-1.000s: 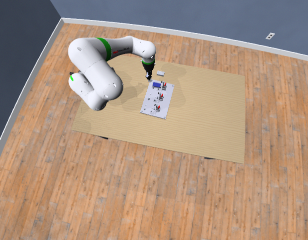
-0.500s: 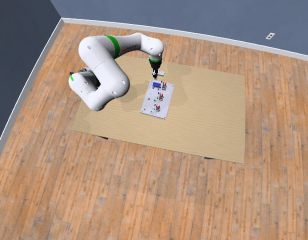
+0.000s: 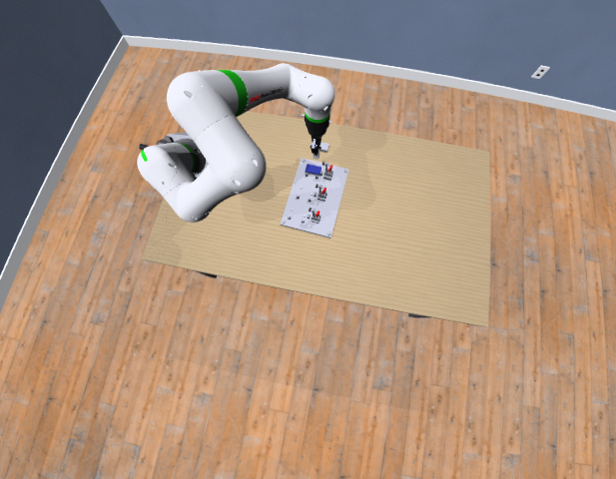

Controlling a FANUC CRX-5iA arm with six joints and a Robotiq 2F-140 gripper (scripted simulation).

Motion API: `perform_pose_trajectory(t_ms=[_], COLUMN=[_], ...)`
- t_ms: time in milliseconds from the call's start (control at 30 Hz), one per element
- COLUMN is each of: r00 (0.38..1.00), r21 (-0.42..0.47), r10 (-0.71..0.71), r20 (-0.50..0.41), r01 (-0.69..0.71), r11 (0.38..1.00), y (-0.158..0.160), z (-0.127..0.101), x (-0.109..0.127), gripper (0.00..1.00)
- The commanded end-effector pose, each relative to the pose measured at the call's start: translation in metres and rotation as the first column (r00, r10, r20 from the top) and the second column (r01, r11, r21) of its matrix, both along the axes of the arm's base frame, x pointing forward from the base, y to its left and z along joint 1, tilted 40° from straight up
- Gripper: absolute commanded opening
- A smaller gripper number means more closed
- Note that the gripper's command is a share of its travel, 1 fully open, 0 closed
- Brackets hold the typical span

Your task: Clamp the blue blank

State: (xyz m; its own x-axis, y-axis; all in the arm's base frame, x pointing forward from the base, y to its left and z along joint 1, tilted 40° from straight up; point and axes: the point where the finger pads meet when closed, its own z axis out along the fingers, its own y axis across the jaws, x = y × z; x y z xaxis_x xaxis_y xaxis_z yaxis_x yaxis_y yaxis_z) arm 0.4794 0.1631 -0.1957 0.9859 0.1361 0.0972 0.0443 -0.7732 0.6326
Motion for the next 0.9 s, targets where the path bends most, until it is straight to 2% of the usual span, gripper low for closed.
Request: perform_pose_trajectory(t_ms=[0,333,867], r00=[1.0,1.0,1.0], r21=[0.0,0.0,0.0], r10=[0.0,0.0,0.0], r20=[0.0,0.0,0.0], r01=[0.0,0.0,0.0], r11=[1.0,1.0,1.0], y=[-0.004,-0.019,-0.02], z=[-0.006,-0.024,-0.025], x=[0.001,0.005,0.005], gripper=[0.0,0.0,0.0])
